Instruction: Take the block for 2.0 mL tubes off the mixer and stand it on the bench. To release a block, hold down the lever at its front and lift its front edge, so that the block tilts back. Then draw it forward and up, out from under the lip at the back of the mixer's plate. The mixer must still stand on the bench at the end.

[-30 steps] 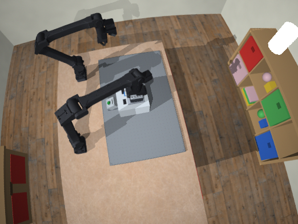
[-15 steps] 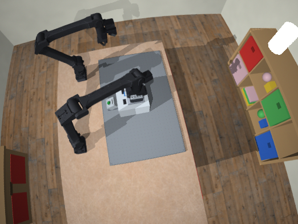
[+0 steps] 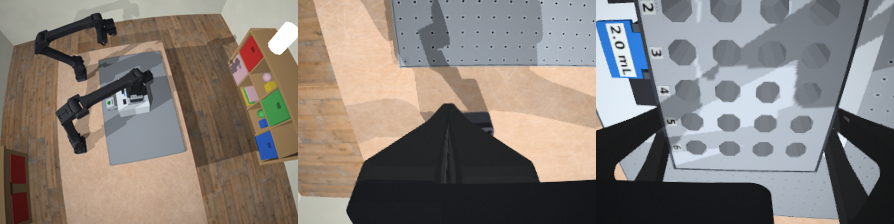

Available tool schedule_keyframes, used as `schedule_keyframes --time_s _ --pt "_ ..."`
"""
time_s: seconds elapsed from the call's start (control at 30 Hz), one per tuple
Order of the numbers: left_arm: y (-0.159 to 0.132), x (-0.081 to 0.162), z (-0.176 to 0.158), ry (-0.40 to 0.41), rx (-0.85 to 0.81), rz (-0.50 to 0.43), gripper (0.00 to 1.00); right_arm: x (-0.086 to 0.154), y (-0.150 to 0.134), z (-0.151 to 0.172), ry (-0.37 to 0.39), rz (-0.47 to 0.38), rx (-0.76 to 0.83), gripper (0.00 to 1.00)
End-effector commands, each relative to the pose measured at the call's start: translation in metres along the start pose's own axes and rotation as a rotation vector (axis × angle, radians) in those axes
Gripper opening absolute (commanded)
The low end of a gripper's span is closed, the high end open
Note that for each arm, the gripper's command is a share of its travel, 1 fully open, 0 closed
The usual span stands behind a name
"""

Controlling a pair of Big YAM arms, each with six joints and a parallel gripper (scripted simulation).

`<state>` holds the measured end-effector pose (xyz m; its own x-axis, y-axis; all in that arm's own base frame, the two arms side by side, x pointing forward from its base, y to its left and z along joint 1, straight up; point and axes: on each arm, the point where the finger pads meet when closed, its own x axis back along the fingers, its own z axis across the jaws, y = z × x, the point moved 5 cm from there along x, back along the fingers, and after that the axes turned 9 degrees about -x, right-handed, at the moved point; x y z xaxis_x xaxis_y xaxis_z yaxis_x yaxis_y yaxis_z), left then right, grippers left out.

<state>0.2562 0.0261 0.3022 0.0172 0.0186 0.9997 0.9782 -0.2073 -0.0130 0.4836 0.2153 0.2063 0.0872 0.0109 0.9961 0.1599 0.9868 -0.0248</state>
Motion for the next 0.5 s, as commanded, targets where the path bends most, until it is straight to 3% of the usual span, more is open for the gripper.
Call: schedule_keyframes --time_s 0.0,0.47 --pt "0.0109 0.019 0.0013 0.017 -0.012 -0.055 0.0 0.0258 0.0054 -0.0029 -0.03 -0.034 0.032 0.0" --pt "0.0105 0.0189 0.0013 0.017 -0.011 -0.055 0.0 0.0301 0.0055 -0.0027 -0.04 -0.041 0.036 0.0"
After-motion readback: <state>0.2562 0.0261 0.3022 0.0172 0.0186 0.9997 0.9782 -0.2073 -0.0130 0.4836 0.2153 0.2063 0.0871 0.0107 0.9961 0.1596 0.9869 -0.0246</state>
